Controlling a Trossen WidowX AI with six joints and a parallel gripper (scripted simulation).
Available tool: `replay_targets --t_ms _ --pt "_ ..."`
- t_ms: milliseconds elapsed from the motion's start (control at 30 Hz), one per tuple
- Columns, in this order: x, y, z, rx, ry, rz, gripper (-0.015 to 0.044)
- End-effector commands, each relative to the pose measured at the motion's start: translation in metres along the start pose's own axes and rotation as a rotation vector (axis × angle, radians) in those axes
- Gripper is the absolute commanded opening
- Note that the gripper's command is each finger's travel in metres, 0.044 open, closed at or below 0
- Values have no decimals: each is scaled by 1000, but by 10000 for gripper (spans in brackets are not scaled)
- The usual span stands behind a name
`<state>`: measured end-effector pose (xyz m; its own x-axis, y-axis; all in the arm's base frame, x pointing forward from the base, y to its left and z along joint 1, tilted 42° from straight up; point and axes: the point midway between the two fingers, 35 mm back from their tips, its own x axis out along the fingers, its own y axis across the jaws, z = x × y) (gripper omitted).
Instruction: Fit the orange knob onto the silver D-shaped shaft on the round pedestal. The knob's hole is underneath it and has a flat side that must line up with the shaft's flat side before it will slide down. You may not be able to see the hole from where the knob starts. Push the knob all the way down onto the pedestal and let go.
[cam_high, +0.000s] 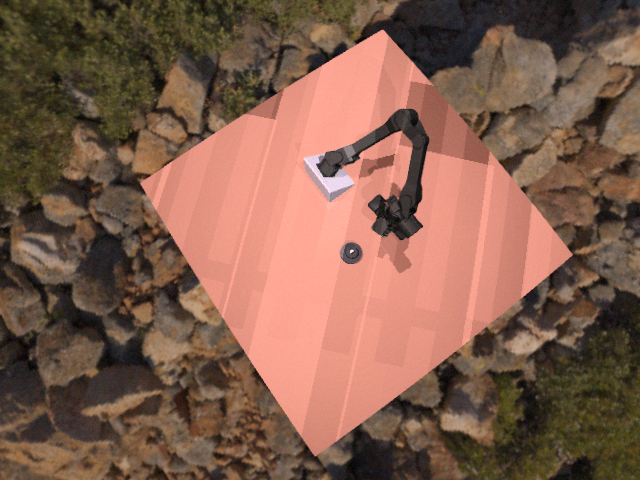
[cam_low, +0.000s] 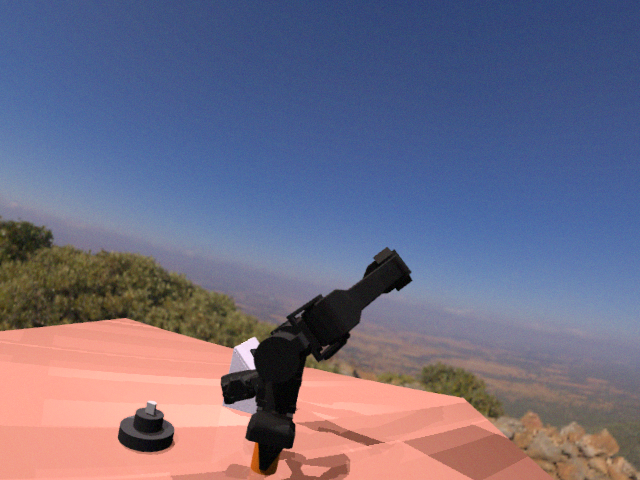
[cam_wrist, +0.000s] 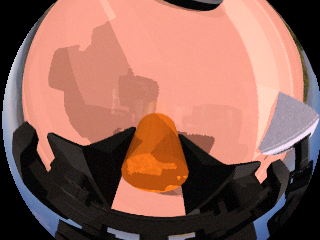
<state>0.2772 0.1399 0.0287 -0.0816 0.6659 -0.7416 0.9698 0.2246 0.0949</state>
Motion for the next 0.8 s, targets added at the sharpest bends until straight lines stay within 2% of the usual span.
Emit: replay_targets --t_ms 0,167,200,767 --pt "1 0 -1 5 5 -1 138" --pt "-2 -1 2 -10 -7 2 6" --pt "-3 -1 4 -19 -14 4 0" --pt "-52 6 11 -20 -29 2 0"
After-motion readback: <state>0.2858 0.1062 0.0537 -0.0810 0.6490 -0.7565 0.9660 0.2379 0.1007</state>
